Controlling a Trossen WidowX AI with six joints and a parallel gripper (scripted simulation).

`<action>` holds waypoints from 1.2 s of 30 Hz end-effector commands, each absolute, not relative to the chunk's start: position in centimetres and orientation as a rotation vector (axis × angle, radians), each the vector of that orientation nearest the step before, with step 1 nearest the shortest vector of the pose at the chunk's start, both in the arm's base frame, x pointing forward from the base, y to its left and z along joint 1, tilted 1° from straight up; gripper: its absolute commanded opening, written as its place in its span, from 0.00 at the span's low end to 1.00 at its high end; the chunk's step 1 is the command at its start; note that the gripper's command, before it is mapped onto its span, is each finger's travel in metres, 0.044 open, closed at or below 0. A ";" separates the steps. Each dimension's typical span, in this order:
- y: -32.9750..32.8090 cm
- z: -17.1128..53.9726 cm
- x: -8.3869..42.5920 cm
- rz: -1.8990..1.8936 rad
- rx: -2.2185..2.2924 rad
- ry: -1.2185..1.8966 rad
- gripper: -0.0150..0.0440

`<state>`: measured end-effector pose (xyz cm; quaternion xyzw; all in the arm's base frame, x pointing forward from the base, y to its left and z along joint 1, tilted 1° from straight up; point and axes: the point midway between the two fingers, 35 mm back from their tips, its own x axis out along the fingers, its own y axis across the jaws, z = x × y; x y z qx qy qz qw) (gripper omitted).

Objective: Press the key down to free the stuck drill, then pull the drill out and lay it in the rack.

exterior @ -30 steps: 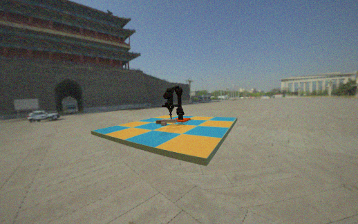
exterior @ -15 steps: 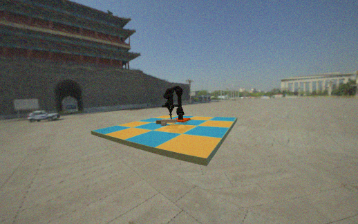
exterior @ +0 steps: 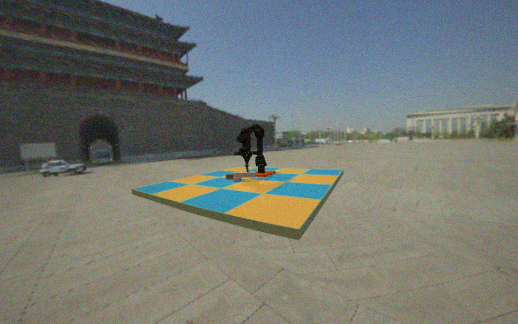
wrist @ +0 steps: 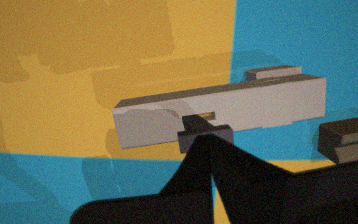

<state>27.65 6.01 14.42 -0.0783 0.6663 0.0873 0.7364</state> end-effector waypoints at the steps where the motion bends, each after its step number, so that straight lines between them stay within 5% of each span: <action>1: 6.1 12.1 27.1 0.195 -0.174 1.531 0.25; 28: 6.3 11.5 27.1 0.195 -0.174 1.531 0.25; 36: 6.2 16.9 27.7 0.195 -0.174 1.530 0.61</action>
